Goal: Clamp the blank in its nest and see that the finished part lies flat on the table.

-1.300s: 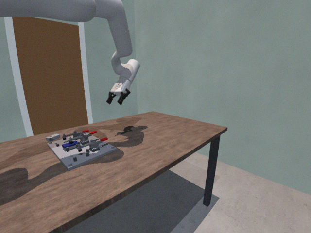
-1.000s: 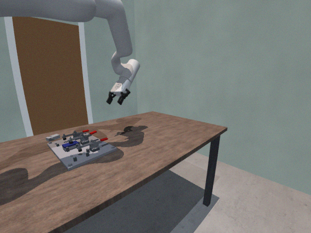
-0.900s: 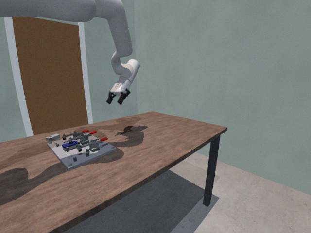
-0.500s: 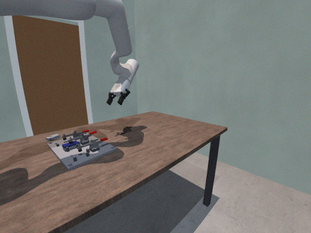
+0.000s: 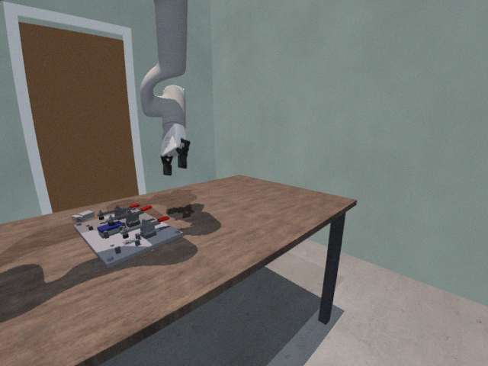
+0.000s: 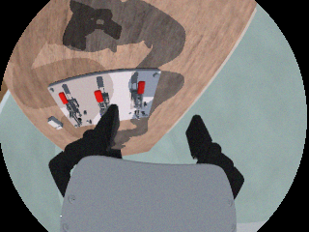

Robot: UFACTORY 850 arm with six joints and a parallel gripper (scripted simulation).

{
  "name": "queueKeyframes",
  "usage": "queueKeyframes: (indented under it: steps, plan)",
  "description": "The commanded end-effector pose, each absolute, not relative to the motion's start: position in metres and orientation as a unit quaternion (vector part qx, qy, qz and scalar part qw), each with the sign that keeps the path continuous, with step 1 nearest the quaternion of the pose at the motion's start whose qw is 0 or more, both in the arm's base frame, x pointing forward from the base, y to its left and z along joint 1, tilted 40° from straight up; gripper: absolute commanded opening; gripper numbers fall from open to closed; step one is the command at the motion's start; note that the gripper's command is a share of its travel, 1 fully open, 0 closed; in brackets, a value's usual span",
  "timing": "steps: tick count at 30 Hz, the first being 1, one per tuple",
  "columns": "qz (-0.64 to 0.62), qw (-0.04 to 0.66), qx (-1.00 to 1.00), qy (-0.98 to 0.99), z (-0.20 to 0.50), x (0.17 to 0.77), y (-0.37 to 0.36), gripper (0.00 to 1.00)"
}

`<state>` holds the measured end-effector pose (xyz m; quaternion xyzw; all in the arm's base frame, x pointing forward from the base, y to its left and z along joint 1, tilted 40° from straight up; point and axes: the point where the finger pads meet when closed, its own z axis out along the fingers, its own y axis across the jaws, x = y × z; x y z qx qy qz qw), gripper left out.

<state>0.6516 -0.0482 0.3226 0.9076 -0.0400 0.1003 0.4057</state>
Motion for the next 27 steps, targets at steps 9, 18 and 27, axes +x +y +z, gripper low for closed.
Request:
queueKeyframes:
  steps: [9,18,27]
  plan:
    - [0.252,0.302,0.919,0.017,0.244,0.542,-0.026,1.00]
    - [0.251,0.233,0.939,0.036,0.202,0.471,-0.009,1.00]
    - [0.250,0.230,0.940,0.037,0.200,0.468,-0.008,0.47]
